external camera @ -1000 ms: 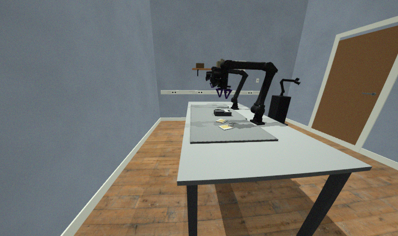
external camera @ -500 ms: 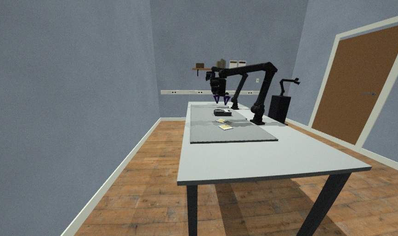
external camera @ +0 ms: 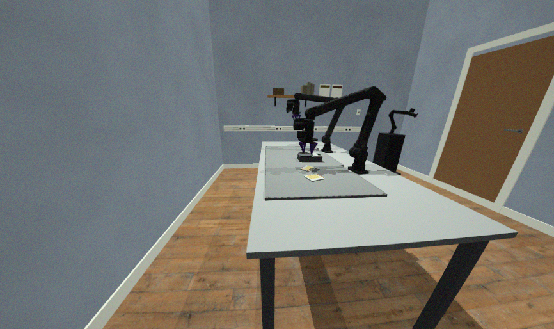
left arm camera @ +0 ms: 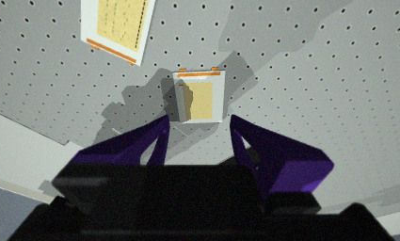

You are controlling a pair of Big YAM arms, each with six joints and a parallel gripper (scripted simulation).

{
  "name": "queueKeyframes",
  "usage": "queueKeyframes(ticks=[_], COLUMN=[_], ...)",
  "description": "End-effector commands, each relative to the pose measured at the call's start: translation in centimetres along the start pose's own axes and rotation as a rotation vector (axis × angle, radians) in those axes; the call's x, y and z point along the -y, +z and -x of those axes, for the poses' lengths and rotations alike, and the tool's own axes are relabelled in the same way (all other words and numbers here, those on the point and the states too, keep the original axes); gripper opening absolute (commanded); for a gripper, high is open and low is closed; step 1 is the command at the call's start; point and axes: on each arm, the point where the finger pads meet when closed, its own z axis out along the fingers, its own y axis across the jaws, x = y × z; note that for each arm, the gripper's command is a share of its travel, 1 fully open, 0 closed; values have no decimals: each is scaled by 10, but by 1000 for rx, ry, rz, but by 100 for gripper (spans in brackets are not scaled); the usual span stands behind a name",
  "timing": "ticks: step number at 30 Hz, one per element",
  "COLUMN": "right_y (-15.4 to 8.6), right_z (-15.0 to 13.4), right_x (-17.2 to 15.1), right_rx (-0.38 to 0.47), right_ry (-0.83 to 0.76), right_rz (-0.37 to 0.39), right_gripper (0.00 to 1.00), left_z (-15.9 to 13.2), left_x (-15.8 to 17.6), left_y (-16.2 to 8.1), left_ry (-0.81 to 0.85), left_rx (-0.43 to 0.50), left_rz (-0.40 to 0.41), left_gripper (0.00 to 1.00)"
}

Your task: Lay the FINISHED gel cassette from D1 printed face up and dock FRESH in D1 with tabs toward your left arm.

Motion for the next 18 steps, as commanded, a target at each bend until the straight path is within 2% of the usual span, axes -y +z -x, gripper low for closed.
queueKeyframes(ticks=[1, 4, 15, 18], right_y=[-20, -20, -20, -20], right_z=[10, 10, 10, 10], right_x=[5, 5, 5, 5], right_rx=[14, 14, 14, 14], right_ry=[20, 20, 20, 20], right_rz=[-2, -2, -2, -2], right_gripper=[100, 100, 100, 100], left_z=[-9, -16, -16, -21], left_x=[8, 10, 10, 9], left_y=[10, 23, 23, 29], left_ry=[-40, -40, -40, -48], left_rx=[31, 31, 31, 8], left_rz=[-21, -21, -21, -17], left_gripper=[0, 0, 0, 0])
